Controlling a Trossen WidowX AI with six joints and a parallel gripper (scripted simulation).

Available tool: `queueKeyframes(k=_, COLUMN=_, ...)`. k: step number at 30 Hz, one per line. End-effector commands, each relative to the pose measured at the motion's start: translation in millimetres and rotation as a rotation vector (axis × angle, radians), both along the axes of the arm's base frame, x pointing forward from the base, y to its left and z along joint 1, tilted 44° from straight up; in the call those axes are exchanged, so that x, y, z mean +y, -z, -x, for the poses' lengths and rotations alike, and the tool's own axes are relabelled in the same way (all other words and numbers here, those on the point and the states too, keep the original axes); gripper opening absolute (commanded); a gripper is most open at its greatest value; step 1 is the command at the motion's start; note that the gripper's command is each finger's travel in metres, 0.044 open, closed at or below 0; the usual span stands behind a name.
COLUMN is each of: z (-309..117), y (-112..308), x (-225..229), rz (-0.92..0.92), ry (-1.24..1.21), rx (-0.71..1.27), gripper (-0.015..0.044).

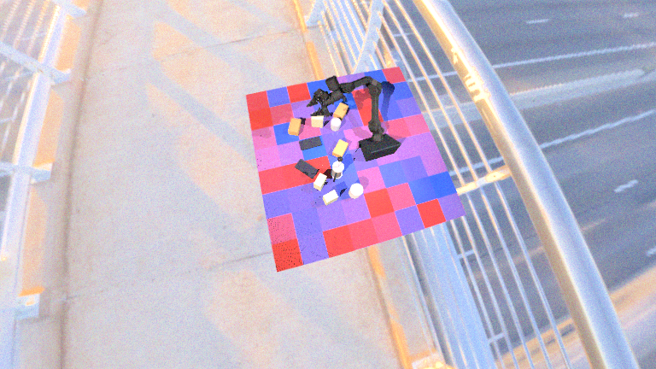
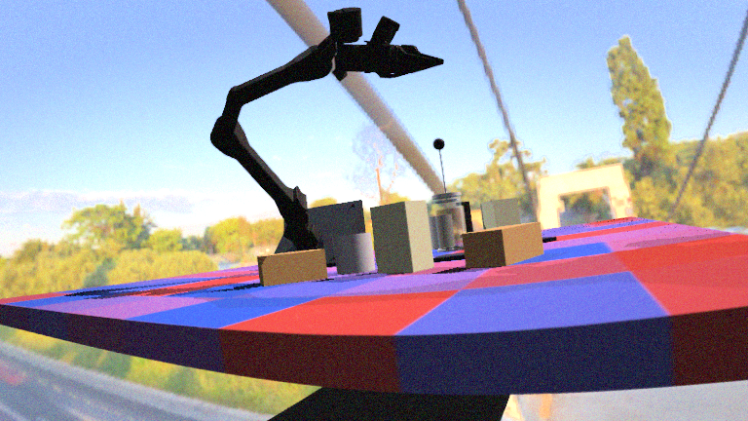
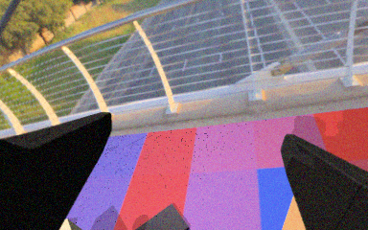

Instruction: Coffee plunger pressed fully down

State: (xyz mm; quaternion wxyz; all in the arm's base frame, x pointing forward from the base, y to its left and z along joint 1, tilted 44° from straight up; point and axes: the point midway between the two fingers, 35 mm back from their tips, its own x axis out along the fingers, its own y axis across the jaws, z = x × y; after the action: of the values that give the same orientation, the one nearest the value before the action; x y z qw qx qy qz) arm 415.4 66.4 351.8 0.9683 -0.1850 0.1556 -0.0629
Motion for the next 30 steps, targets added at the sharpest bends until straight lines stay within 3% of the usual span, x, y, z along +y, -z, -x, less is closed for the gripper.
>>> queueKeyframes(k=1, z=2.8, y=40.1, x=44.6, rz=0.010, ry=-0.045, rx=0.102, gripper=0.0440)
queueKeyframes(k=7, z=28.9, y=114.7, x=120.7, rz=0.108, ry=-0.101, rx=0.279, gripper=0.0440)
queueKeyframes(k=15, z=98.6, y=195.7, x=197.8, rz=0.350, ry=-0.166, rx=0.399, gripper=0.0440)
queueKeyframes(k=30, z=106.2, y=243.6, x=159.5, rz=0.374, ry=-0.166, rx=0.397, gripper=0.0440)
